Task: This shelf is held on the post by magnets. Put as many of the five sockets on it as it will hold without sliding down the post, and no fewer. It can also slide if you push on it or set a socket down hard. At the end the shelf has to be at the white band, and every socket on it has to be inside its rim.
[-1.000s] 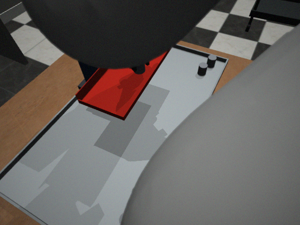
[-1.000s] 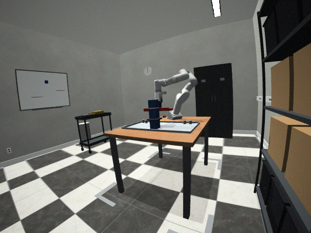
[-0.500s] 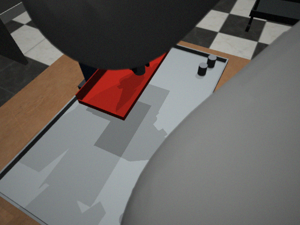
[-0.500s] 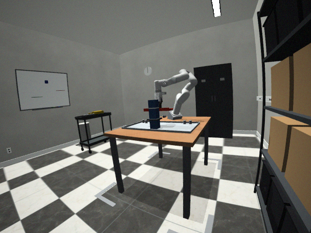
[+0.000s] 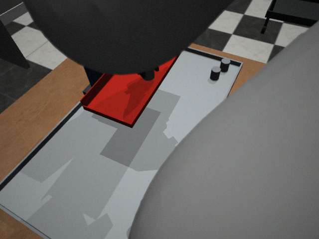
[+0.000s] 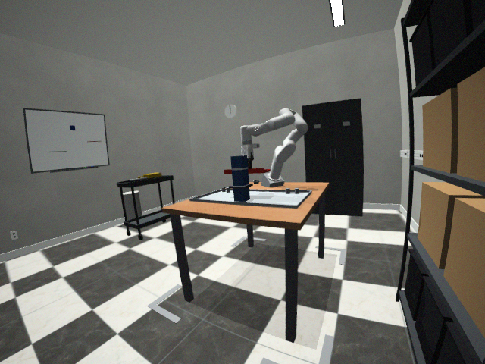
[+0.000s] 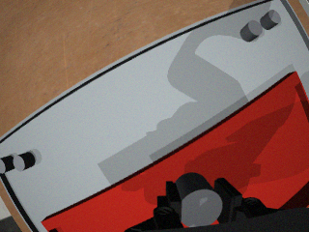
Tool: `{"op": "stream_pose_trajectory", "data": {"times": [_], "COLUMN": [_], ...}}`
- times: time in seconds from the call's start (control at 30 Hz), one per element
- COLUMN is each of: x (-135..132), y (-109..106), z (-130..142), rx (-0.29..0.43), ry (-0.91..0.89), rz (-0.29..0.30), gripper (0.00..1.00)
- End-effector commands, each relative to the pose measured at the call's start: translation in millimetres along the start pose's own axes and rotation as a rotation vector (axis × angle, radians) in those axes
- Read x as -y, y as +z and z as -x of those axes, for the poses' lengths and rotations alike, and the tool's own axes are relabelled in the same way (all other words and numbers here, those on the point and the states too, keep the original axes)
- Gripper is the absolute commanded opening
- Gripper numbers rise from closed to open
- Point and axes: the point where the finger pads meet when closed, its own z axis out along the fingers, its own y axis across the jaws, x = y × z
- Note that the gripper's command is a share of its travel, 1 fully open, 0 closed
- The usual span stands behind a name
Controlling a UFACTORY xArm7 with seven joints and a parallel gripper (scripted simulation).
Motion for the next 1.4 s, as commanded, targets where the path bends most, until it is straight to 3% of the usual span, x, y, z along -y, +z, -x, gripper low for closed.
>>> {"op": "stream_pose_trajectory", "data": {"times": [0.0,1.3,1.33,1.37], "x": [0.2,0.2,0.2,0.2], "y": [0.5,5.4,5.4,5.4], "z": [1.0,0.9,0.9,0.9], "rx": [0.004,0.004,0.004,0.004], "ry": [0.0,0.0,0.0,0.0], "rz": [0.0,0.0,0.0,0.0], "gripper": [0.0,0.0,0.52,0.52]}}
